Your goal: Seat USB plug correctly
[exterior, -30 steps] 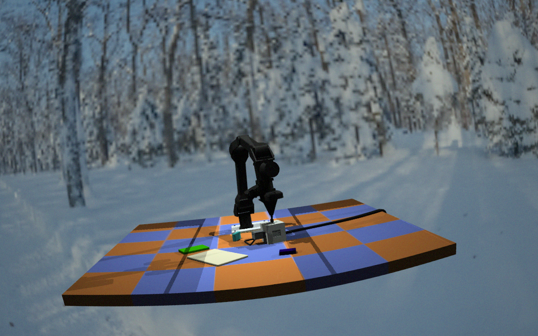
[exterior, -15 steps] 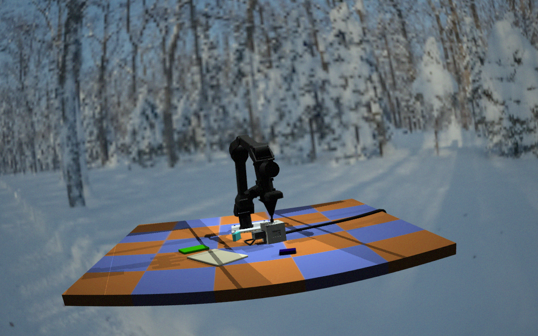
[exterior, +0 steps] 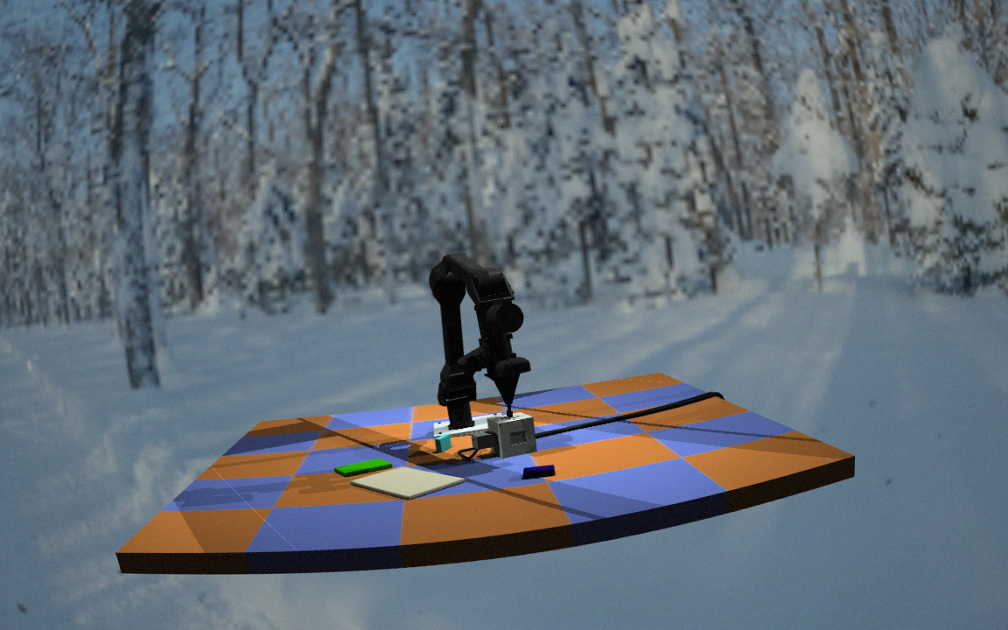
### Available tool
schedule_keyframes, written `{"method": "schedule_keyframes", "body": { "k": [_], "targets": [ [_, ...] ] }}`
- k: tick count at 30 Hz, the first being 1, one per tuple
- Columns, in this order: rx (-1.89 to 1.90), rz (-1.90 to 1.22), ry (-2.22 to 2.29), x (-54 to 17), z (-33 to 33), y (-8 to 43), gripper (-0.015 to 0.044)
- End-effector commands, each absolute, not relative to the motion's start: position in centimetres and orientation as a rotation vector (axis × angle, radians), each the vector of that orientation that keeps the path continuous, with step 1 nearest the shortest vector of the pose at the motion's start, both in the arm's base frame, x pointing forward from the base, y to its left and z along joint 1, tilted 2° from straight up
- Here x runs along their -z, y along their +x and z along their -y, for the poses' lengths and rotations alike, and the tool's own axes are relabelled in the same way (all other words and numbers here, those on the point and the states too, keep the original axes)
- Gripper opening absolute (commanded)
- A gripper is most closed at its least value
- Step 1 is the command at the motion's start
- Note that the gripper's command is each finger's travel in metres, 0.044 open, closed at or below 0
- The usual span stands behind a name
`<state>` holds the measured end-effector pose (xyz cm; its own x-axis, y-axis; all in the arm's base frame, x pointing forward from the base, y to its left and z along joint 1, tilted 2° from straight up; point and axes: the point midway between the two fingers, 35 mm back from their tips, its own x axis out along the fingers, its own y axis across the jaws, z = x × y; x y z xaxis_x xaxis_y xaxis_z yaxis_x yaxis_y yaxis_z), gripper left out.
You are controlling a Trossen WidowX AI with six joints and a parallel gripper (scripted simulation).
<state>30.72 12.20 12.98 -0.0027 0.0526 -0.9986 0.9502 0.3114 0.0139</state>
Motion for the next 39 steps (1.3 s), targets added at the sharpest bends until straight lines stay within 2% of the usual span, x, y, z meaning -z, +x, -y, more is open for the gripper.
{"method": "schedule_keyframes", "body": {
  "k": [1, 17, 21, 39],
  "targets": [
    [0.939, -1.382, 1.01, -12.81, -12.25, 30.73, 0.0],
    [0.939, -1.382, 1.01, -12.81, -12.25, 30.73, 0.0],
    [0.943, -1.376, 1.011, -12.97, -12.2, 30.72, 0.0095],
    [0.943, -1.376, 1.011, -12.96, -12.2, 30.73, 0.0095]
  ]
}}
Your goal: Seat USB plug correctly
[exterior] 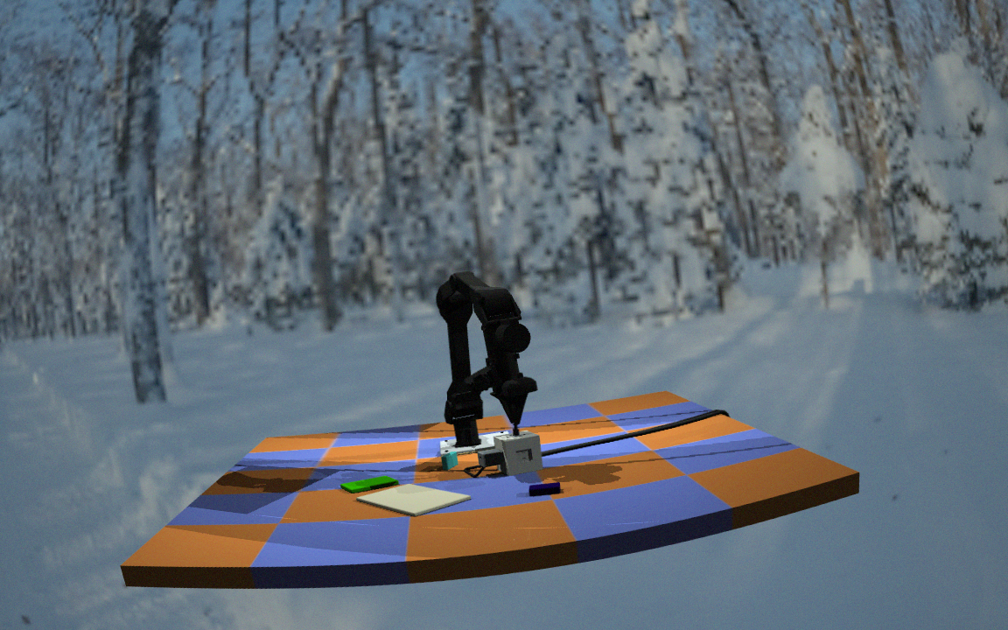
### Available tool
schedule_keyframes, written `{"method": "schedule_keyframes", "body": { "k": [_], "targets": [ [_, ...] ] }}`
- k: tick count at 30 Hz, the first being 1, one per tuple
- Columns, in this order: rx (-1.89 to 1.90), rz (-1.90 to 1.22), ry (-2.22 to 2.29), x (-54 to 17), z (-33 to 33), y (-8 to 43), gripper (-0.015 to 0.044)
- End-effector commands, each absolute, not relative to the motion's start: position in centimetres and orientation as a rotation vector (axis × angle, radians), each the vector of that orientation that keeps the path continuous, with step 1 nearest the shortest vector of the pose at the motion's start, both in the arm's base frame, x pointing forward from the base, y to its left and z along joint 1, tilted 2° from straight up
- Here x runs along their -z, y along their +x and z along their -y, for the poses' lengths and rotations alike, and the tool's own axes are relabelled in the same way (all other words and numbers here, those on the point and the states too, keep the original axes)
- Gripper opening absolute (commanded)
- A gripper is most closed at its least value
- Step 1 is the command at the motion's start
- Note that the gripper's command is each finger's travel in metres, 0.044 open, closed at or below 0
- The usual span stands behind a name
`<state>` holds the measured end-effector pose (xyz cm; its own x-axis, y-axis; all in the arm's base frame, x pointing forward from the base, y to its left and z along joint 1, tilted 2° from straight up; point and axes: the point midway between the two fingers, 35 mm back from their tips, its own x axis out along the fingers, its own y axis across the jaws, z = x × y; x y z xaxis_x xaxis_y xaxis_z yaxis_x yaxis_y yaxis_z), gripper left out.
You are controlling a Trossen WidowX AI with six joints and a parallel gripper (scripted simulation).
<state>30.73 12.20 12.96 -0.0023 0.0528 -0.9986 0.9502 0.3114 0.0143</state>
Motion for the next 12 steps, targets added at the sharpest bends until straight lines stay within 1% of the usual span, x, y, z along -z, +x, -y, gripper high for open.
{"method": "schedule_keyframes", "body": {
  "k": [1, 12],
  "targets": [
    [0.943, -1.376, 1.011, -13.1, -12.2, 30.7, 0.0095],
    [0.943, -1.376, 1.011, -14.2, -12.2, 30.7, 0.0095]
  ]
}}
